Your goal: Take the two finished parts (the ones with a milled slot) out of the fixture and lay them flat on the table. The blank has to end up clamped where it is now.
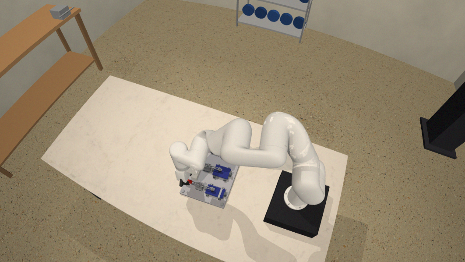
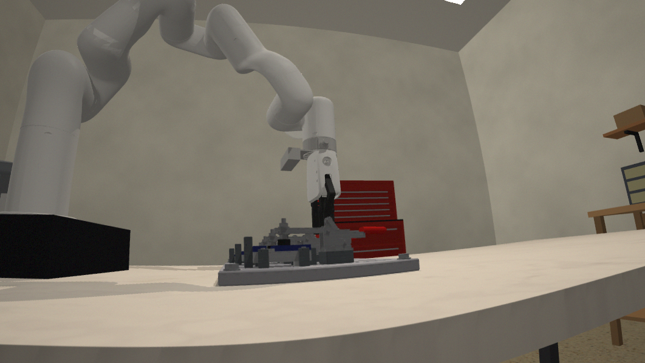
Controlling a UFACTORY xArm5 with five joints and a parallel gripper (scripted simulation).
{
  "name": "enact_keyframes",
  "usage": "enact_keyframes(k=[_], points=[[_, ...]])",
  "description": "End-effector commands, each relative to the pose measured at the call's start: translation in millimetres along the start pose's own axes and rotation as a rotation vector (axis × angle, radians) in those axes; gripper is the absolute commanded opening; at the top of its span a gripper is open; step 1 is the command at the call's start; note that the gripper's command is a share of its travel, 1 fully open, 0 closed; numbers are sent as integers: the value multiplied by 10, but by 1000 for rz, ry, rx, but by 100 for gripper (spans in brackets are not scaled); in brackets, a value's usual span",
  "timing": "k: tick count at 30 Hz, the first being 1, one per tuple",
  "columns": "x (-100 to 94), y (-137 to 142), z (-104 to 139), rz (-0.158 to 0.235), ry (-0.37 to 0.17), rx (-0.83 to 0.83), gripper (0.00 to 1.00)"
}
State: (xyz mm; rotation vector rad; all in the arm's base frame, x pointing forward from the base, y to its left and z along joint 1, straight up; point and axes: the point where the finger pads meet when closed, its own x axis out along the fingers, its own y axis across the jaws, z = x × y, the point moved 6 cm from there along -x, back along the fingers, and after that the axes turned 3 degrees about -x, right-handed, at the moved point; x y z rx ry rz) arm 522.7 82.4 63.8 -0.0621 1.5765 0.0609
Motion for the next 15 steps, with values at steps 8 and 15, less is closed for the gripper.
enact_keyframes(k=[8,15], points=[[104,1,16,0,-4,0,48],[105,1,16,0,-4,0,48]])
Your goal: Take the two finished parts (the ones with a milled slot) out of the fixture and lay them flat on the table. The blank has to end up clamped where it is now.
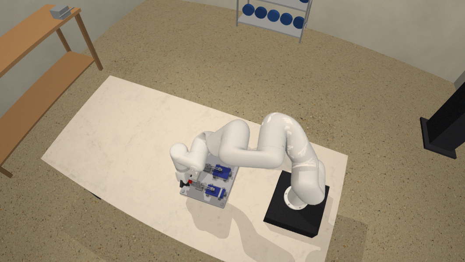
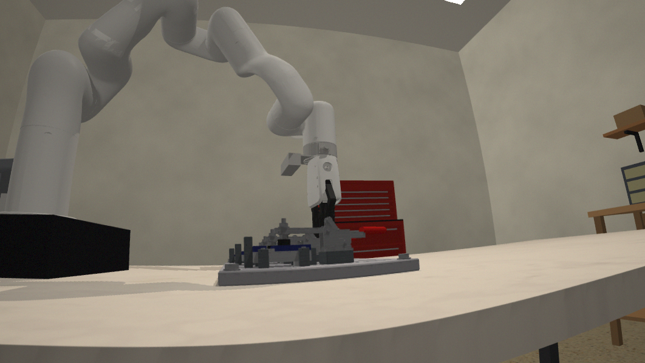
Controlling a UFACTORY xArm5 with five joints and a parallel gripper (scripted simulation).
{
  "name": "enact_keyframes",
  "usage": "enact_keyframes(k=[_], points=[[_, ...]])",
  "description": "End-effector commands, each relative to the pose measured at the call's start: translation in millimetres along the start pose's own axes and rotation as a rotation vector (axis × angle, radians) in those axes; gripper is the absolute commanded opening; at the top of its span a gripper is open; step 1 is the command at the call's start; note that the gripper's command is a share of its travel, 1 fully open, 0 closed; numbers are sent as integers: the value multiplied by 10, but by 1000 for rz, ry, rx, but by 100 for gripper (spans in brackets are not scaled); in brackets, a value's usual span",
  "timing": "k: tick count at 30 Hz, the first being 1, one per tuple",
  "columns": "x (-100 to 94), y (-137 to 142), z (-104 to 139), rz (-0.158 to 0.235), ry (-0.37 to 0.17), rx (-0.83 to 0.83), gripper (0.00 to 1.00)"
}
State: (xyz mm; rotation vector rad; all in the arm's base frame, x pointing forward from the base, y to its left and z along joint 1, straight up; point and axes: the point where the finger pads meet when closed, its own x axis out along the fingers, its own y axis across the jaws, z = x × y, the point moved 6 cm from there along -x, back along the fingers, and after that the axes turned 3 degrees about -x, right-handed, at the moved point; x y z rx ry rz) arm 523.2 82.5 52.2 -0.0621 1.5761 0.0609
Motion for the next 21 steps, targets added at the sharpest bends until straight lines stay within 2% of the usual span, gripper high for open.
enact_keyframes(k=[1,12,21], points=[[-12,1,10,0,-3,0,48],[6,1,11,0,-3,0,48],[167,0,21,0,-3,0,48]])
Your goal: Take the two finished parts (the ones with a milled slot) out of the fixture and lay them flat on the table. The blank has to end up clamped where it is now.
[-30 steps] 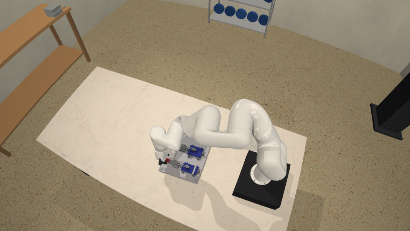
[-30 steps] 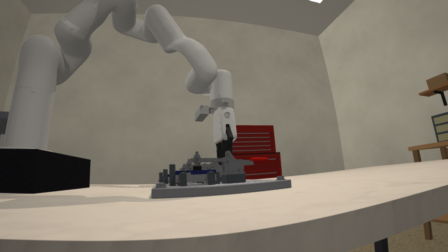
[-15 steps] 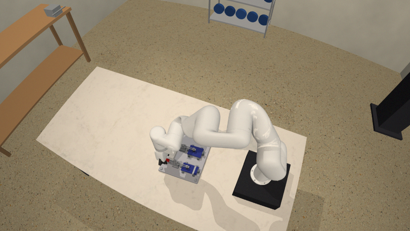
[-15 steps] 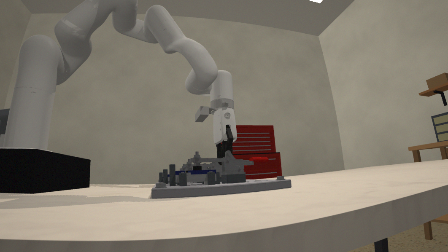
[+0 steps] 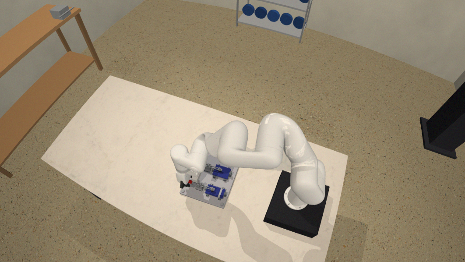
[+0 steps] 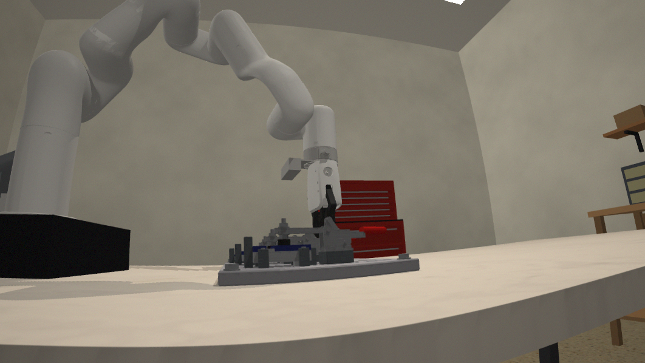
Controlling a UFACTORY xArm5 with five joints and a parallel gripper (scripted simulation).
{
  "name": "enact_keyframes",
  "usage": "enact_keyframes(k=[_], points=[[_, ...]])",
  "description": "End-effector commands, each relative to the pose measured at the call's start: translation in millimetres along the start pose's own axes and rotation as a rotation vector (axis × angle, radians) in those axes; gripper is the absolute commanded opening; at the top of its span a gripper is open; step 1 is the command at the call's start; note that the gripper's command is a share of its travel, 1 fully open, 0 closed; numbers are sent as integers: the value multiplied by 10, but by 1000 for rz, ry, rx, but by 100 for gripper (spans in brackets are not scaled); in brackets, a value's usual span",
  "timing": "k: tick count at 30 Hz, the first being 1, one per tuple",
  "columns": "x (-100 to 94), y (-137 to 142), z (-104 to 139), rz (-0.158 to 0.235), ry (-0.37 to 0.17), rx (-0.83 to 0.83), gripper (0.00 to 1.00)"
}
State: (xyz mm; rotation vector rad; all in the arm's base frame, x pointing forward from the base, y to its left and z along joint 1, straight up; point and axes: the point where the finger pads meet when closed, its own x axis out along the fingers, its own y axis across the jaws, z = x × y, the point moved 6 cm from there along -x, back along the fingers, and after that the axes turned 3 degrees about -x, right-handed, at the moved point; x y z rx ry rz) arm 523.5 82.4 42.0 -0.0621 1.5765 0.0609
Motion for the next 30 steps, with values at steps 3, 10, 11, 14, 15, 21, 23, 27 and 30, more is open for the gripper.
enact_keyframes(k=[3,10,11,14,15,21,23,27,30], points=[[117,0,20,0,-4,0,48],[156,0,23,0,-4,0,48],[157,0,23,0,-4,0,48],[158,0,23,0,-4,0,48],[158,0,23,0,-4,0,48],[159,0,23,0,-4,0,48],[158,0,23,0,-4,0,0],[158,0,23,0,-4,0,0],[158,0,23,0,-4,0,0]])
